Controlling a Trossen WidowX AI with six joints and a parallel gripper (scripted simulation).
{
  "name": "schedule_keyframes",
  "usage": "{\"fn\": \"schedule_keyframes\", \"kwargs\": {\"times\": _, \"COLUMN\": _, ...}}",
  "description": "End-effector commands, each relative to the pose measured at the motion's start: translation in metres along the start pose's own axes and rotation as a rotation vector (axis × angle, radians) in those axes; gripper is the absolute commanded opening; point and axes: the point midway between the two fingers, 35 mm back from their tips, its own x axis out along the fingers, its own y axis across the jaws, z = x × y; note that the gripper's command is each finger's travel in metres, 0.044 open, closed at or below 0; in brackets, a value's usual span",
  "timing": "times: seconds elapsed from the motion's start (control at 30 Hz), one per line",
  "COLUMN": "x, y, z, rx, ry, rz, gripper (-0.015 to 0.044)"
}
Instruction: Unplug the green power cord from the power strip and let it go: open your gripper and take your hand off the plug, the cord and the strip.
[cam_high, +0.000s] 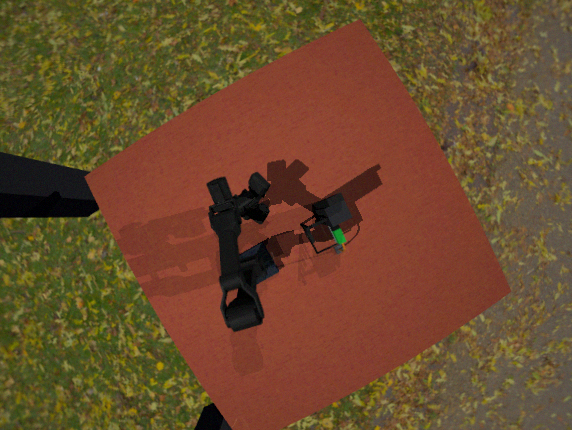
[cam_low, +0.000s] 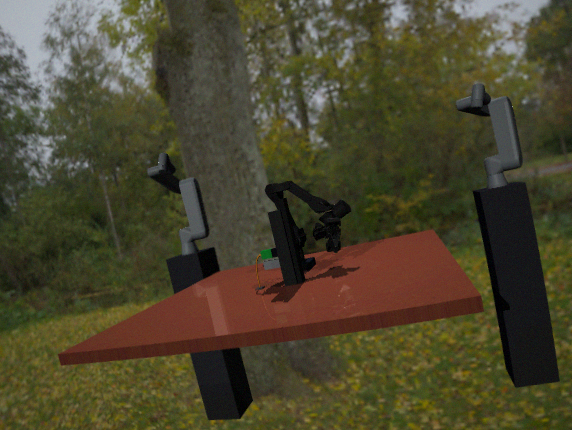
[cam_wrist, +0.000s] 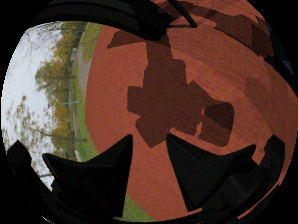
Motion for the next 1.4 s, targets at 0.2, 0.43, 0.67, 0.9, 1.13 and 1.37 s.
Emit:
{"fn": "schedule_keyframes", "kwargs": {"times": 0.2, "x": 0.007, "y": 0.025, "z": -0.007, "rx": -0.131, "ry": 0.039, "rz": -0.026, "gripper": 0.0160}}
{"fn": "schedule_keyframes", "kwargs": {"times": 0.43, "x": 0.013, "y": 0.047, "z": -0.010, "rx": -0.237, "ry": 0.073, "rz": -0.030, "gripper": 0.0160}}
{"fn": "schedule_keyframes", "kwargs": {"times": 0.67, "x": 0.018, "y": 0.067, "z": -0.010, "rx": -0.330, "ry": 0.102, "rz": -0.021, "gripper": 0.0160}}
{"fn": "schedule_keyframes", "kwargs": {"times": 0.9, "x": 0.022, "y": 0.088, "z": -0.009, "rx": -0.424, "ry": 0.129, "rz": -0.001, "gripper": 0.0160}}
{"fn": "schedule_keyframes", "kwargs": {"times": 1.13, "x": 0.026, "y": 0.111, "z": -0.005, "rx": -0.524, "ry": 0.152, "rz": 0.030, "gripper": 0.0160}}
{"fn": "schedule_keyframes", "kwargs": {"times": 1.37, "x": 0.031, "y": 0.142, "z": 0.002, "rx": -0.662, "ry": 0.172, "rz": 0.085, "gripper": 0.0160}}
